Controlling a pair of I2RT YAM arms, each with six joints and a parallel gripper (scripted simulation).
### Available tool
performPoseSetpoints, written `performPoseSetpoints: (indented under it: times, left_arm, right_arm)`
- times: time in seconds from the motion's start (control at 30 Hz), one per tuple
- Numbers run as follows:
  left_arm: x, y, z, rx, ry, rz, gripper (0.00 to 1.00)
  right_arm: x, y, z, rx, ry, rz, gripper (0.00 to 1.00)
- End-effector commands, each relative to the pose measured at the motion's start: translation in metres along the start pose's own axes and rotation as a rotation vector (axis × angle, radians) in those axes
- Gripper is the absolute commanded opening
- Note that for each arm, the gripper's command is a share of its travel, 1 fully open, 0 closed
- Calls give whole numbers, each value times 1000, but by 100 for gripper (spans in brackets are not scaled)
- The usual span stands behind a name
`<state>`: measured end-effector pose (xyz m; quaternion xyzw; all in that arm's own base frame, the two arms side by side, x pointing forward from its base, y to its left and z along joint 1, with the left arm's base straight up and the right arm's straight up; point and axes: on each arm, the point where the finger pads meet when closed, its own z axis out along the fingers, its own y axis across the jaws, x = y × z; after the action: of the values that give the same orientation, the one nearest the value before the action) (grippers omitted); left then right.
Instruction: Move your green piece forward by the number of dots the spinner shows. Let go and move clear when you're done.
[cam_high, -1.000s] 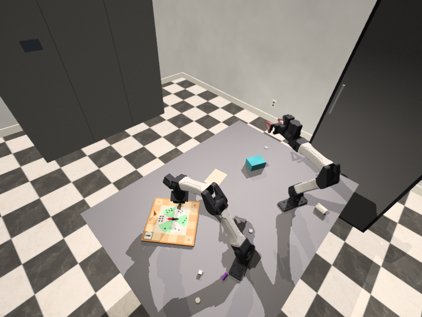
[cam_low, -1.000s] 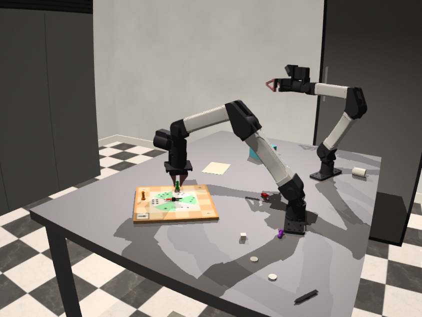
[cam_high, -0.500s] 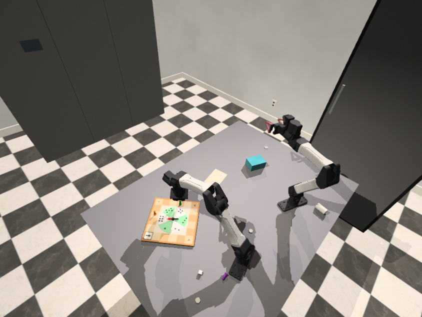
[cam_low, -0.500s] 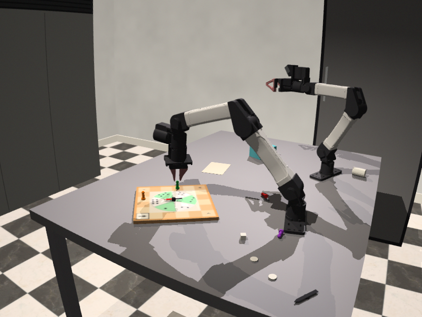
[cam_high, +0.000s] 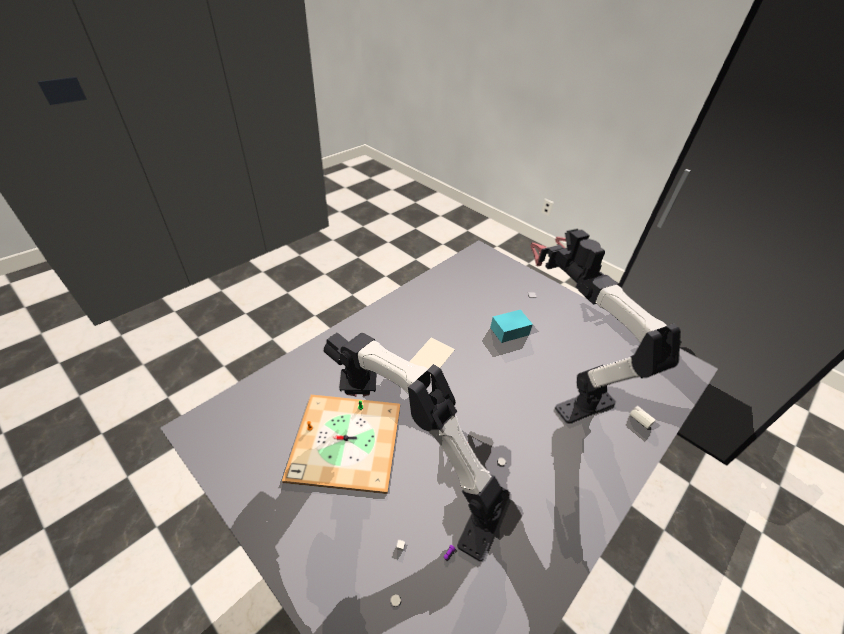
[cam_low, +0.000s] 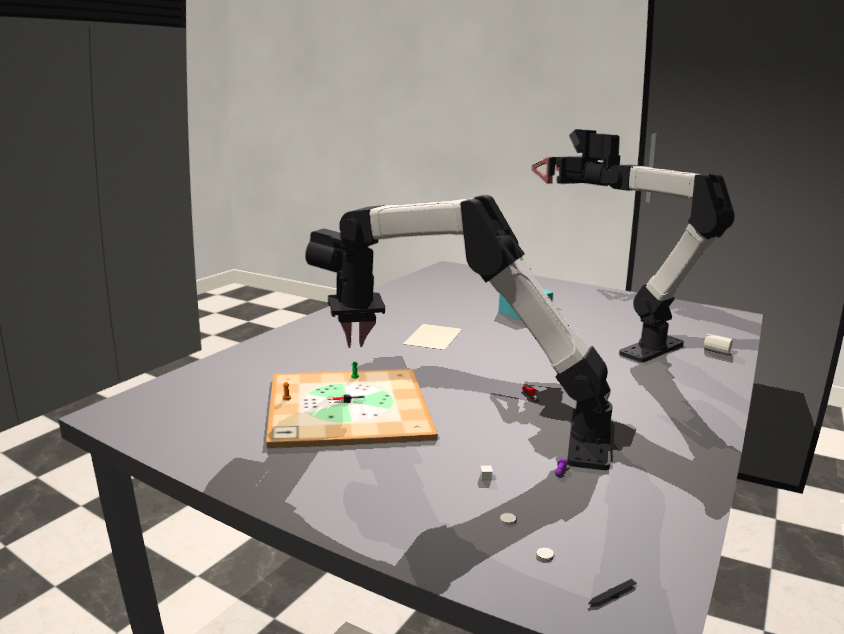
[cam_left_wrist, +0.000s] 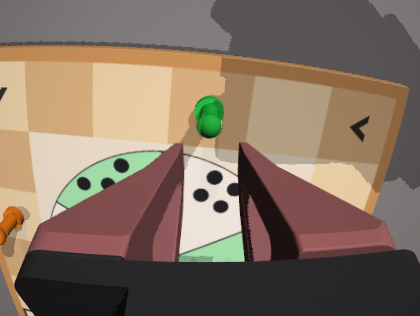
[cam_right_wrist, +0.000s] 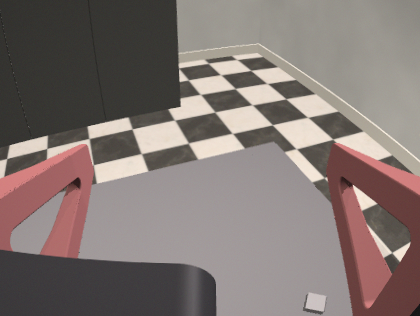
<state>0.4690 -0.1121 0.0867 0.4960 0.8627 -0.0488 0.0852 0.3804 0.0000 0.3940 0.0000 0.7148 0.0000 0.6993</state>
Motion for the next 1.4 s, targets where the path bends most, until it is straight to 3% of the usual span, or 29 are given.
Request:
performPoseSetpoints:
  times: [0.0,0.03,0.1,0.13,0.33,0.53,0.63,0.7,1.0,1.07,1.3,1.37]
  left_arm:
    - [-1,2,-20,-28,-22,0,22]
    - [-2,3,-23,-31,-25,1,22]
    - [5,1,1,8,9,-7,22]
    - [2,10,-23,-59,-39,-30,22]
    - [-9,32,-54,-215,-161,-140,22]
    - [-14,35,-77,-294,-241,-202,22]
    - [-7,44,-101,-361,-304,-264,22]
    - [-5,46,-117,-405,-350,-297,22]
    - [7,47,-184,-576,-566,-442,22]
    - [7,47,-184,-576,-566,-442,22]
    - [22,38,-234,-684,-748,-540,22]
    - [27,35,-248,-713,-804,-566,22]
  right_arm:
    - [-4,0,-1,0,-11,0,100]
    - [-4,0,-1,0,-11,0,100]
    - [-4,0,-1,0,-11,0,100]
    - [-8,0,-2,0,-21,0,100]
    - [-22,0,-6,0,-58,0,100]
    - [-7,0,-2,0,-18,0,100]
    - [-27,0,-10,0,-71,0,100]
    - [-15,0,-9,0,-38,0,100]
    - [-5,0,-1,0,-10,0,100]
    - [-5,0,-1,0,-10,0,100]
    - [-23,0,-5,0,-59,0,100]
    - [-8,0,-3,0,-20,0,100]
